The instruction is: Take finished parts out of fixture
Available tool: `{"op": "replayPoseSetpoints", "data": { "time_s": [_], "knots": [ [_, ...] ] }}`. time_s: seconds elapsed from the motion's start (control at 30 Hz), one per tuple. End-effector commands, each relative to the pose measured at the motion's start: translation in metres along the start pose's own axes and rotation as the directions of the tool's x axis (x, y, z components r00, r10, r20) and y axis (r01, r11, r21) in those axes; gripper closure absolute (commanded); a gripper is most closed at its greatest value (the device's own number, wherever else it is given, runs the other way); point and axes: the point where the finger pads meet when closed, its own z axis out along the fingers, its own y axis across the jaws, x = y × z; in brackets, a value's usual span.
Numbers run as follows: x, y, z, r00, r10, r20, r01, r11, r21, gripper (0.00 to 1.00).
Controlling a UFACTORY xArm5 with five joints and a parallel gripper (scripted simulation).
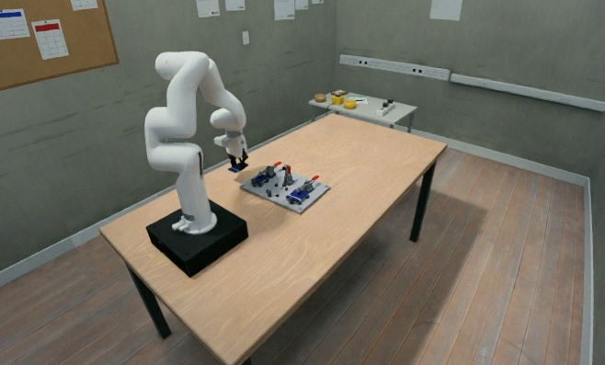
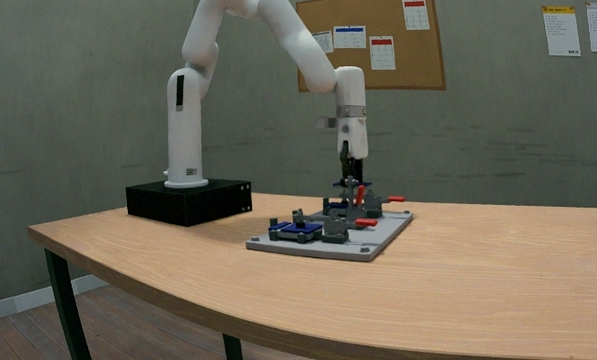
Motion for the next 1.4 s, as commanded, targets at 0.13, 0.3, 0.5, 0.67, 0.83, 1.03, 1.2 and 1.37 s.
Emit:
{"op": "replayPoseSetpoints", "data": {
  "time_s": [0.13, 0.3, 0.5, 0.67, 0.83, 1.03, 1.2, 1.37],
  "knots": [
    [-0.002, 0.001, 0.019, 1.0, 0.0, 0.003, 0.0, 1.0, -0.002, 1.0],
    [-0.002, 0.001, 0.031, 1.0, 0.0, 0.003, 0.0, 1.0, -0.002, 1.0],
    [-0.002, 0.001, 0.039, 1.0, 0.0, 0.003, 0.0, 1.0, -0.002, 1.0],
    [-0.002, 0.001, 0.047, 1.0, 0.0, 0.003, 0.0, 1.0, -0.002, 1.0],
    [-0.002, 0.001, 0.051, 1.0, 0.0, 0.003, 0.0, 1.0, -0.002, 1.0],
    [-0.002, 0.001, 0.053, 1.0, 0.0, 0.003, 0.0, 1.0, -0.002, 1.0],
    [-0.002, 0.001, 0.053, 1.0, 0.0, 0.003, 0.0, 1.0, -0.002, 1.0],
    [-0.002, 0.001, 0.054, 1.0, 0.0, 0.003, 0.0, 1.0, -0.002, 1.0]
  ]
}}
